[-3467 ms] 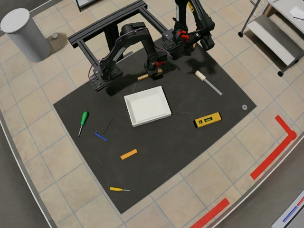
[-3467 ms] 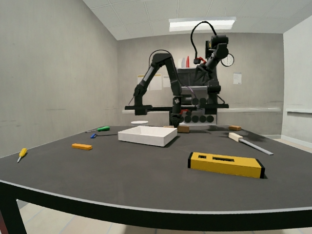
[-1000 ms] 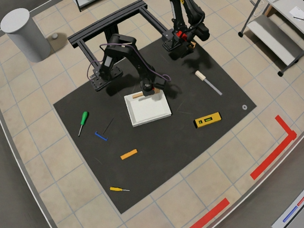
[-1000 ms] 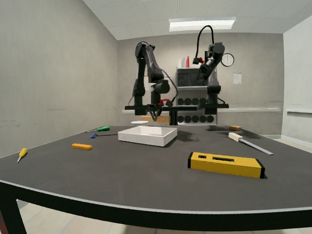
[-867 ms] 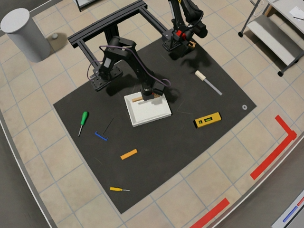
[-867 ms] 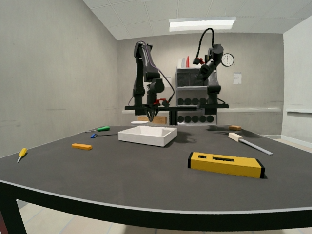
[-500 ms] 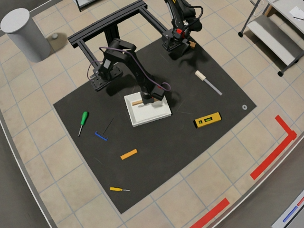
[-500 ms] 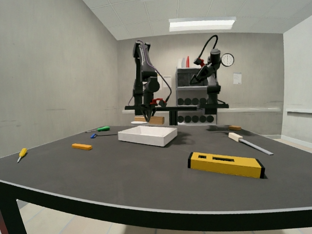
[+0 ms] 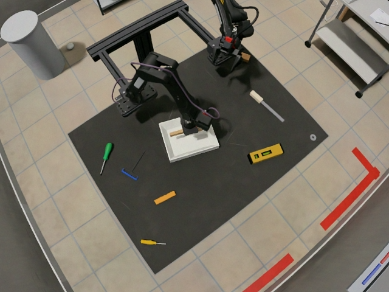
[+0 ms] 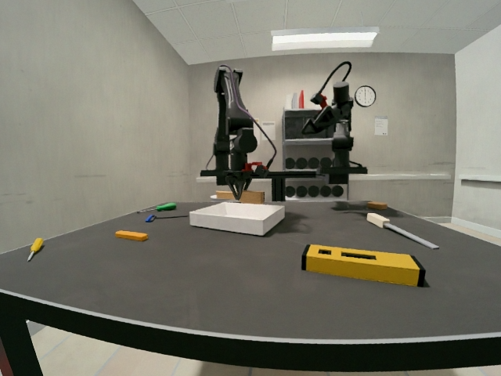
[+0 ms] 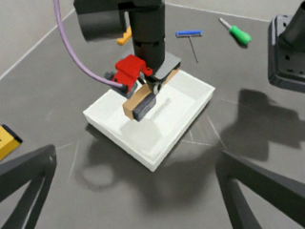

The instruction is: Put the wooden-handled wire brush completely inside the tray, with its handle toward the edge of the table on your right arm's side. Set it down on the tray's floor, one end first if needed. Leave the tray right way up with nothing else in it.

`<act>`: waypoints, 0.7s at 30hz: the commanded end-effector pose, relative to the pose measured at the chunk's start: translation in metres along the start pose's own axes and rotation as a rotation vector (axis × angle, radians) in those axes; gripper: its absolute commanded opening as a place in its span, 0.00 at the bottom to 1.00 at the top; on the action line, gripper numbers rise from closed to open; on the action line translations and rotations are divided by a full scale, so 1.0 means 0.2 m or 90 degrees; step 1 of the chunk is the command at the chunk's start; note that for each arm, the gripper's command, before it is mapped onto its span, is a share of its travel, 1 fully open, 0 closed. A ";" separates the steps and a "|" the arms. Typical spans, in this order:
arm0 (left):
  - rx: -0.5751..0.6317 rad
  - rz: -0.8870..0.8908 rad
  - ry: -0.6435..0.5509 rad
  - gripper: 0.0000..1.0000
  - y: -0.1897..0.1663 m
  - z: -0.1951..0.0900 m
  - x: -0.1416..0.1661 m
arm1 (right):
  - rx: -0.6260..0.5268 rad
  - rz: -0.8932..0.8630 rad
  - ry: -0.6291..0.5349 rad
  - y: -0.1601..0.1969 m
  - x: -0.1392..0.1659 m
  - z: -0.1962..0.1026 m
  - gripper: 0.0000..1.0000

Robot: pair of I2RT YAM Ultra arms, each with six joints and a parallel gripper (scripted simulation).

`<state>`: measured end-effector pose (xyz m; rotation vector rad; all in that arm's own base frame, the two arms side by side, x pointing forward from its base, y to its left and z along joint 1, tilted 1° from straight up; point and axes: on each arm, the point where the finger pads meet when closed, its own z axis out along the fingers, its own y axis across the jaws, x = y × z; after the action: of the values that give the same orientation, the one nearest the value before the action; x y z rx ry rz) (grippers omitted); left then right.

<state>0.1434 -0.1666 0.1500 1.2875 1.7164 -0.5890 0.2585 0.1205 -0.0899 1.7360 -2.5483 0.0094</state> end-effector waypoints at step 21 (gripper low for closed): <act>-0.005 0.003 -0.012 1.00 0.00 0.00 -0.02 | 0.009 -0.001 -0.027 -0.07 -0.06 0.33 0.18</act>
<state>0.1450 -0.1662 0.1502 1.2727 1.7259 -0.5875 0.2609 0.1164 -0.1564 1.7343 -2.5440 0.0060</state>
